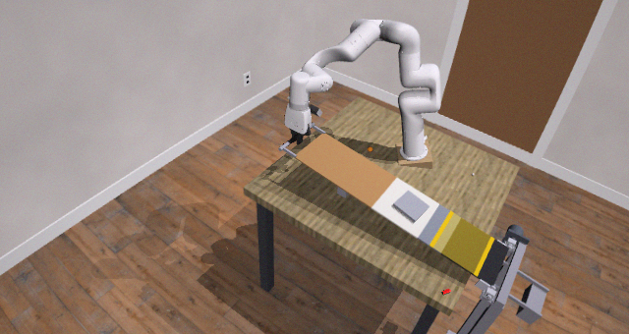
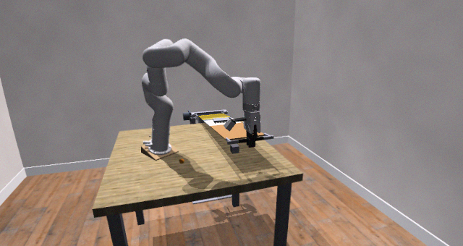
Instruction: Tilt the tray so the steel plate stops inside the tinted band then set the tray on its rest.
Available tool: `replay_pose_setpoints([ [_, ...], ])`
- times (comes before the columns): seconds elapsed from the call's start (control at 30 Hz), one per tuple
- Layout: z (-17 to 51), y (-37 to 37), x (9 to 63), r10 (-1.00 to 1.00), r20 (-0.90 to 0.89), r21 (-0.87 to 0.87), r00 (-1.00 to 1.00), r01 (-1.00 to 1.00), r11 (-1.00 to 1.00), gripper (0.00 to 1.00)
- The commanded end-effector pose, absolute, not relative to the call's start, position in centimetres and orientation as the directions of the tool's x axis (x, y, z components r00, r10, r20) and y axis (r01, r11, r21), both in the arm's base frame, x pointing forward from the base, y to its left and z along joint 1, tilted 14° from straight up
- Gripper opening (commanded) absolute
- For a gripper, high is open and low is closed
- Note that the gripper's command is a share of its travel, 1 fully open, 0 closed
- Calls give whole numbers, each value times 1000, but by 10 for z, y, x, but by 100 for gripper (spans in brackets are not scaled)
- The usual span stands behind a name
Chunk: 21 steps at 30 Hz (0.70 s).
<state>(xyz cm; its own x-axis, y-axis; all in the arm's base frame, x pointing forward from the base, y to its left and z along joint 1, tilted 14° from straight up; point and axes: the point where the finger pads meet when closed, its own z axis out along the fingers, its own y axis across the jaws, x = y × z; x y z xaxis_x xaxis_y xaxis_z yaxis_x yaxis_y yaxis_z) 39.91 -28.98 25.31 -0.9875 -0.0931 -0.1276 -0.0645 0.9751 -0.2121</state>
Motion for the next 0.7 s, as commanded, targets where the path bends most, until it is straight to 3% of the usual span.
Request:
replay_pose_setpoints([
  [0.0, 244, -294, 402, -92, -126, -208, -988, -65, 976, 0],
  [0.2, 302, -272, 393, -92, -126, -208, -988, -65, 976, 0],
  [0.37, 243, -294, 403, -92, -126, -208, -988, -65, 976, 0],
  [0.67, 234, -297, 404, -92, -126, -208, -988, -65, 976, 0],
])
